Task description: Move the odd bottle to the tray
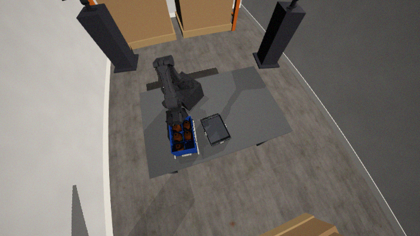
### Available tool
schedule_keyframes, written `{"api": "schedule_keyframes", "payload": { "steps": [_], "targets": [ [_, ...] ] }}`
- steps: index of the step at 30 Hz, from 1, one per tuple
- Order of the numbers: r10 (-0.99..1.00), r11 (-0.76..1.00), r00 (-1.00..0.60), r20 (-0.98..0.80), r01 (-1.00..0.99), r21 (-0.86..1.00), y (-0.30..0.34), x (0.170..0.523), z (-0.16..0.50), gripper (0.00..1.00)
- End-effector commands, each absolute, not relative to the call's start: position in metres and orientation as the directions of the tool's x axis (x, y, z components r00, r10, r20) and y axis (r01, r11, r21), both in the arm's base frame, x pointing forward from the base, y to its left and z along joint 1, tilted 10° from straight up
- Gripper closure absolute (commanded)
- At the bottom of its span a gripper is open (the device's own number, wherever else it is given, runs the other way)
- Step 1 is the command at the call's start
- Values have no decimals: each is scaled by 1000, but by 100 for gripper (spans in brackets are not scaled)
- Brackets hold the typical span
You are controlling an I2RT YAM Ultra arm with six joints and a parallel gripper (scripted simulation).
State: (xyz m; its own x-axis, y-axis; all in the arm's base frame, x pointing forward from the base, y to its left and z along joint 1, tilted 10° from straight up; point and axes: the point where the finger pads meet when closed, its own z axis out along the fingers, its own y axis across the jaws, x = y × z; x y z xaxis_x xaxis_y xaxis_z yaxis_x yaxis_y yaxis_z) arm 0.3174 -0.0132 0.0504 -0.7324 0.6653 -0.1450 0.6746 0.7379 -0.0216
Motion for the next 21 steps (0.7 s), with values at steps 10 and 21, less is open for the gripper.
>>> {"api": "schedule_keyframes", "payload": {
  "steps": [10, 21],
  "targets": [
    [652, 749, -739, -167, 663, -9, -85, 332, 70, 100],
    [636, 761, -745, -203, 649, 1, -80, 335, 82, 39]
  ]
}}
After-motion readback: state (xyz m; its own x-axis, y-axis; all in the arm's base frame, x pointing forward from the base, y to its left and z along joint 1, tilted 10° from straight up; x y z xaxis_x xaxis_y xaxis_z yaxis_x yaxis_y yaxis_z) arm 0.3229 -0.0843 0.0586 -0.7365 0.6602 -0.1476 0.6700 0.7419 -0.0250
